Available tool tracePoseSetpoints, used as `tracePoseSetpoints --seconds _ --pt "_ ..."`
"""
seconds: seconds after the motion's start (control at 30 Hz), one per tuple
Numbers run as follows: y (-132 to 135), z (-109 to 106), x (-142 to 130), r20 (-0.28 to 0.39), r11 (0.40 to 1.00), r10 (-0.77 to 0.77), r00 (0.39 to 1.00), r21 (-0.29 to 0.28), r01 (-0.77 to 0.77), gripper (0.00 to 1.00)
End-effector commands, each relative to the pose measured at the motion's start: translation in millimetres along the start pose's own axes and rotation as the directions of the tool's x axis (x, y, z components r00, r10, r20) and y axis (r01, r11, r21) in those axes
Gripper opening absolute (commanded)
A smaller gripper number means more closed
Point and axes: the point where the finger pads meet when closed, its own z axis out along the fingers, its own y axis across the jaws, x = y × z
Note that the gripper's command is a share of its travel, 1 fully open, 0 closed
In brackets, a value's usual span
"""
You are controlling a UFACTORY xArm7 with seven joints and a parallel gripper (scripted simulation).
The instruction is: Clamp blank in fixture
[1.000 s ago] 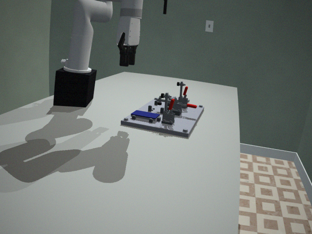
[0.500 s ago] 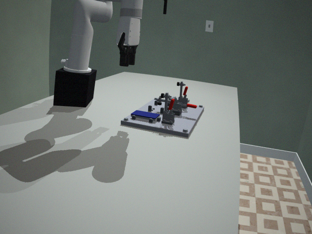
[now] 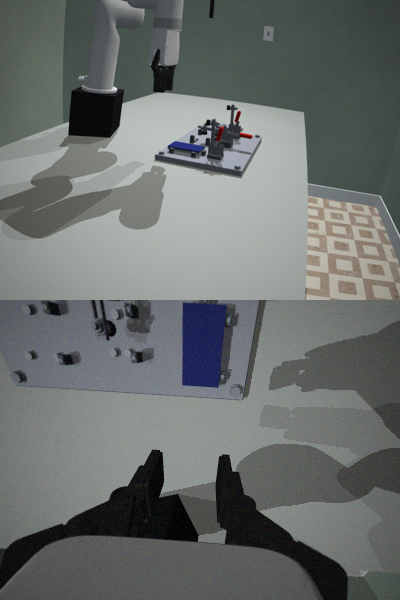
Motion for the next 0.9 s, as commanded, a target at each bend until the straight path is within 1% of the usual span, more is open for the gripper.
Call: tracePoseSetpoints --seconds 0.0,0.07,0.13,0.3,0.37,0.47,0.53,0.7,0.73,0.83,0.87 --pt "0 20 0 0.0 1.0 0.0 1.0 0.0 0.0 0.47" --pt "0 32 0 0.0 1.0 0.0 1.0 0.0 0.0 0.47" --pt "0 38 0 0.0 1.0 0.0 1.0 0.0 0.0 0.47" --pt "0 39 2 0.0 1.0 0.0 1.0 0.0 0.0 0.47" --pt "0 39 10 0.0 1.0 0.0 1.0 0.0 0.0 0.47" --pt "0 39 34 0.0 1.0 0.0 1.0 0.0 0.0 0.47" --pt "0 39 34 0.0 1.0 0.0 1.0 0.0 0.0 0.47" --pt "0 39 94 0.0 1.0 0.0 1.0 0.0 0.0 0.47" --pt "0 39 94 0.0 1.0 0.0 1.0 0.0 0.0 0.47" --pt "0 39 129 0.0 1.0 0.0 1.0 0.0 0.0 0.47" --pt "0 39 129 0.0 1.0 0.0 1.0 0.0 0.0 0.47"
